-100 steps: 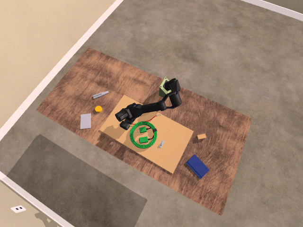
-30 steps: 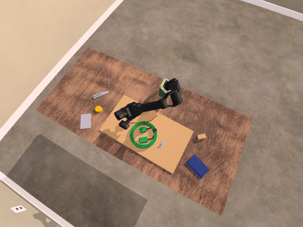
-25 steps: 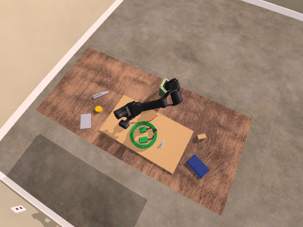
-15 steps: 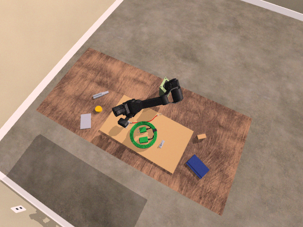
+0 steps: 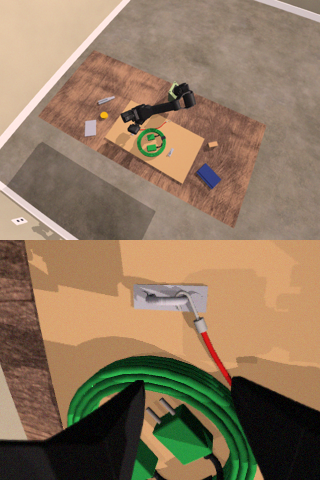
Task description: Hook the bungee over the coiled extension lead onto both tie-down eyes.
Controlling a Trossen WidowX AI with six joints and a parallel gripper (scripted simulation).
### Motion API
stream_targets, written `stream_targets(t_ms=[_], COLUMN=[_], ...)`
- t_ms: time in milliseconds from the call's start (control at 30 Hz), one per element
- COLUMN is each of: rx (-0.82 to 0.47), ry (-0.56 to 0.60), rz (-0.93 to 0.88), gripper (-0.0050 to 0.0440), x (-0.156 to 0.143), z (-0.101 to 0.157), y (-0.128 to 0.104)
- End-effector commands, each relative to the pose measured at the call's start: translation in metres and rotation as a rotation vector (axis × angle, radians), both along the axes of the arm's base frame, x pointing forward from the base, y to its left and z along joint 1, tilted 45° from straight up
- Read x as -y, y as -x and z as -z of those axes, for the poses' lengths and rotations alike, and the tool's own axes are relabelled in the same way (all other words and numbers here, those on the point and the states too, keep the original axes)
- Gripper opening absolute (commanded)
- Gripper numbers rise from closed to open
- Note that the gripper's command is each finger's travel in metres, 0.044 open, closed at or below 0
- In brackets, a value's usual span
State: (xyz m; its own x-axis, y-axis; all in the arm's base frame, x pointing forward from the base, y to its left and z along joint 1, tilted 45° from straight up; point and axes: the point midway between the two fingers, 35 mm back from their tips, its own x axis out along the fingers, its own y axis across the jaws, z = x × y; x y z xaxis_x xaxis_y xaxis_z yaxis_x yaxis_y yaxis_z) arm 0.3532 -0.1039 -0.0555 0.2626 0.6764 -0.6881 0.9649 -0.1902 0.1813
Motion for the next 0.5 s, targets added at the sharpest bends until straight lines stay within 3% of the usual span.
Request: stream_targets(t_ms=[0,467], rx=[0.048,0.161], ry=[0.031,0.079], rz=[-0.057,-0.248], gripper=[0.0150,0.0150], x=[-0.005,-0.030], z=[-0.015,-0.041], y=[0.005,0.034])
